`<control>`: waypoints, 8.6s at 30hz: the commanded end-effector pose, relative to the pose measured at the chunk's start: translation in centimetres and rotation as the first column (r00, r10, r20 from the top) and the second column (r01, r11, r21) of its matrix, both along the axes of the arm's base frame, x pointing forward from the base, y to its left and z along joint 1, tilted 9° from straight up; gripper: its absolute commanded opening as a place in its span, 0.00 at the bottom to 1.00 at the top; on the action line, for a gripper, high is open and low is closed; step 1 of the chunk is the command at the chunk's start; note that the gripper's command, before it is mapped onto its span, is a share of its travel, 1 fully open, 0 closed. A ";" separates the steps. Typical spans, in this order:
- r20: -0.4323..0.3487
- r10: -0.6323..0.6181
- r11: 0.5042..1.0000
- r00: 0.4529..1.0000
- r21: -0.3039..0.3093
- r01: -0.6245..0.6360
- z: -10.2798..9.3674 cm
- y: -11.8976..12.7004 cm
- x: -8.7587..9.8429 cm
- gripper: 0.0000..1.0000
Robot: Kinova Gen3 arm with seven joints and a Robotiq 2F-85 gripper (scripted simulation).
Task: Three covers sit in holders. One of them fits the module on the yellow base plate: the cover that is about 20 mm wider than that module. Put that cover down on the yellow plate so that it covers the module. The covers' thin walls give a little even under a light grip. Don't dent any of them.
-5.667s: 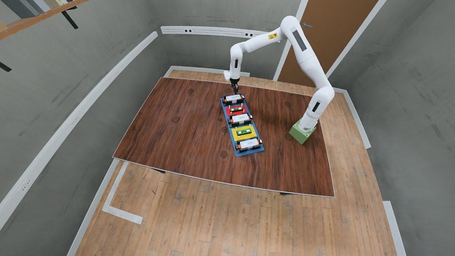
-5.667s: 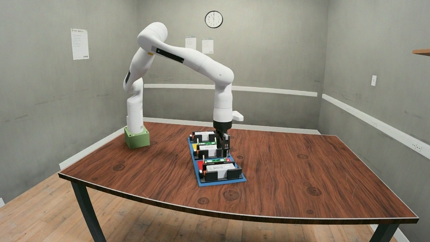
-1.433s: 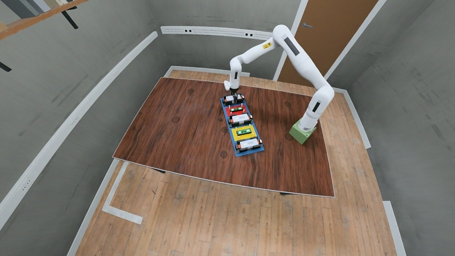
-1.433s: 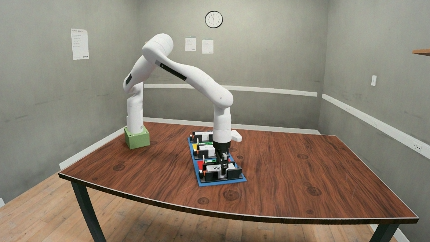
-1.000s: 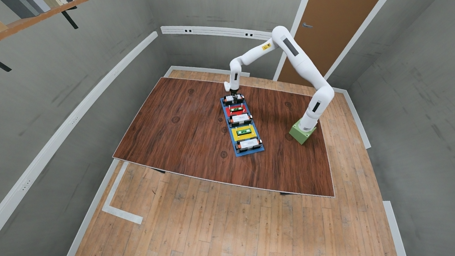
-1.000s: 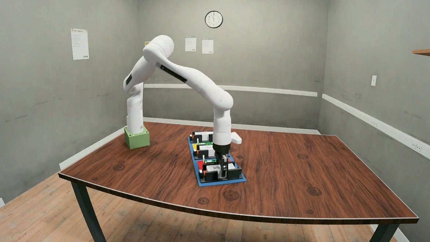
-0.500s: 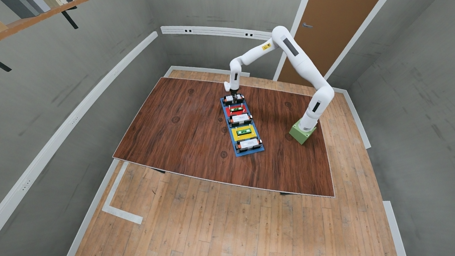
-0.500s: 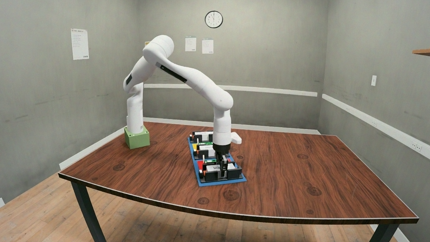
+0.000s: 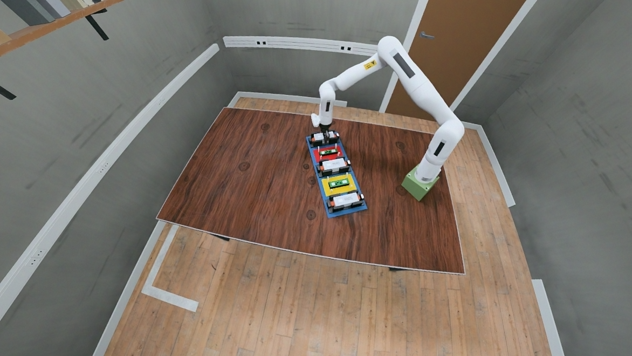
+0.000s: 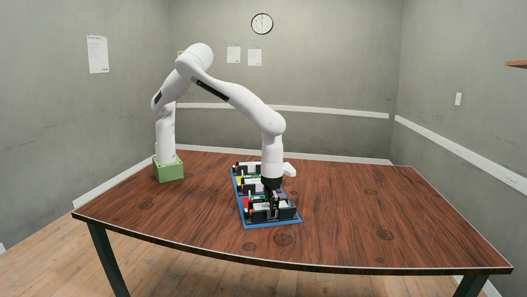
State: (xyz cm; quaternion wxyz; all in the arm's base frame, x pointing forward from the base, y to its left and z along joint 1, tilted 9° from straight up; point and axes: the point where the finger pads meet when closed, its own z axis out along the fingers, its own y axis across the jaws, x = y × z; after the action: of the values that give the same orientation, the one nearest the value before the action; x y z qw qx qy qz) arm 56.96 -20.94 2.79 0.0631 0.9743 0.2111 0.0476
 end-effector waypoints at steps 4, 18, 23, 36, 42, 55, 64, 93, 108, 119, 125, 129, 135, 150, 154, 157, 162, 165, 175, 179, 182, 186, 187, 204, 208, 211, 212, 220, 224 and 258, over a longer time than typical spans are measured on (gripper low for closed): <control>0.002 0.000 1.000 1.000 -0.001 0.000 0.1 0.0 0.1 0.70; 0.002 0.000 1.000 1.000 -0.001 0.000 0.1 0.0 0.1 0.00; 0.002 0.000 1.000 1.000 -0.001 0.000 0.1 0.0 0.1 0.00; 0.002 0.000 1.000 1.000 -0.001 0.000 0.1 0.0 0.1 0.00; 0.002 0.000 1.000 1.000 -0.001 0.000 0.1 0.0 0.1 0.00; 0.002 0.000 1.000 1.000 -0.001 0.000 0.1 0.0 0.1 0.00; 0.002 0.000 1.000 1.000 -0.001 0.000 0.1 0.0 0.1 1.00; 0.002 0.000 1.000 1.000 -0.001 0.000 0.7 0.0 0.0 1.00; 0.002 0.000 1.000 1.000 -0.001 0.000 6.0 0.6 -0.7 1.00; 0.002 0.000 1.000 1.000 -0.001 0.000 11.4 1.2 -1.3 1.00; 0.002 0.000 1.000 1.000 -0.001 0.000 11.4 1.2 -1.3 1.00; 0.002 0.000 1.000 1.000 -0.001 0.000 11.1 1.1 -1.3 1.00; 0.002 0.000 1.000 1.000 -0.001 0.000 10.6 1.1 -1.2 1.00; 0.002 0.000 1.000 1.000 -0.001 0.000 10.2 1.0 -1.2 1.00; 0.002 0.000 1.000 1.000 -0.001 0.000 10.0 1.0 -1.2 1.00; 0.002 0.000 1.000 1.000 -0.001 0.000 10.0 1.0 -1.2 1.00; 0.002 0.000 1.000 1.000 -0.001 0.000 9.8 2.1 -1.6 1.00; 0.002 0.000 1.000 1.000 -0.001 0.000 9.6 3.7 -2.4 1.00; 0.002 0.000 1.000 1.000 -0.001 0.000 9.1 6.4 -3.6 1.00; 0.002 0.000 1.000 1.000 -0.001 0.000 8.9 7.5 -4.0 1.00; 0.002 0.000 1.000 1.000 -0.001 0.000 8.6 9.1 -4.8 1.00; 0.002 0.000 1.000 1.000 -0.001 0.000 8.2 11.3 -5.7 1.00; 0.002 0.000 1.000 1.000 -0.001 0.000 8.1 11.8 -6.0 1.00; 0.002 0.000 1.000 1.000 0.000 0.000 7.1 17.2 -8.4 1.00; 0.002 0.000 1.000 1.000 0.000 0.000 7.1 17.2 -8.4 1.00; 0.002 0.000 1.000 1.000 0.000 0.000 7.1 17.2 -8.4 1.00; 0.002 0.000 1.000 1.000 0.000 0.000 7.0 17.7 -8.6 1.00; 0.002 0.000 1.000 1.000 0.000 0.000 6.3 21.7 -10.4 1.00; 0.002 0.000 1.000 1.000 0.000 0.000 6.2 22.1 -10.6 1.00; 0.002 0.000 1.000 1.000 0.000 0.000 6.4 20.9 -10.0 1.00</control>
State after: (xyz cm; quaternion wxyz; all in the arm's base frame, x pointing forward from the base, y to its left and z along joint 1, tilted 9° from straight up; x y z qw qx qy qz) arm 46.88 -0.04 9.11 0.0631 0.9743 0.2111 0.0476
